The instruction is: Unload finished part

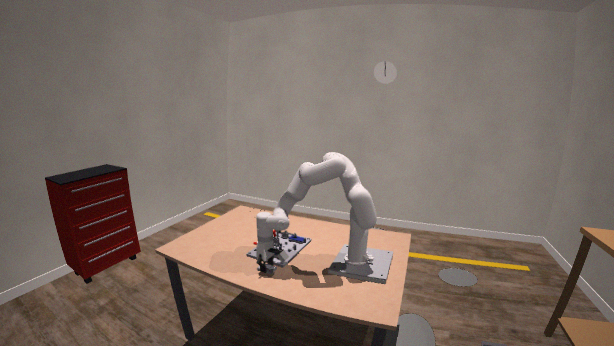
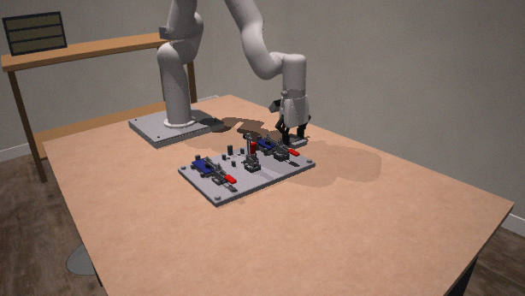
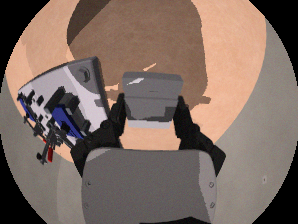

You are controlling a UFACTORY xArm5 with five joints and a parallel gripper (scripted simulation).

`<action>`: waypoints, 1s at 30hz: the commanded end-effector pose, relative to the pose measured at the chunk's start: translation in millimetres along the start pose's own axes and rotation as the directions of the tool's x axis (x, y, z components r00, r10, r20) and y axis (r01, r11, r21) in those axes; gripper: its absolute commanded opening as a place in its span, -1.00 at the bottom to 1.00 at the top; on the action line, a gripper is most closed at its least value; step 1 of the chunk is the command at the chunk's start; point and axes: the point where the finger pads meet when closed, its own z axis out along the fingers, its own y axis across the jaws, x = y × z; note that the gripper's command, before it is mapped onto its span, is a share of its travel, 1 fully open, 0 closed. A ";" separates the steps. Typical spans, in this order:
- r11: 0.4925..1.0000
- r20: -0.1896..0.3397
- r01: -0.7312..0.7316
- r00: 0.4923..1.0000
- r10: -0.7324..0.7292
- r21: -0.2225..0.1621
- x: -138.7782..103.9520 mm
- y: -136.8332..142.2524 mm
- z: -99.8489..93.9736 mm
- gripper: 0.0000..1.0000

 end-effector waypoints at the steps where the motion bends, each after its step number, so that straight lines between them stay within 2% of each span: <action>1: 1.000 0.003 0.000 1.000 0.000 -0.002 -1.2 0.8 -1.3 -1.00; 2: 1.000 0.003 0.000 1.000 0.000 -0.002 -1.2 0.8 -1.3 0.89; 30: 1.000 0.003 0.000 1.000 0.000 -0.002 -1.2 0.8 -1.3 0.89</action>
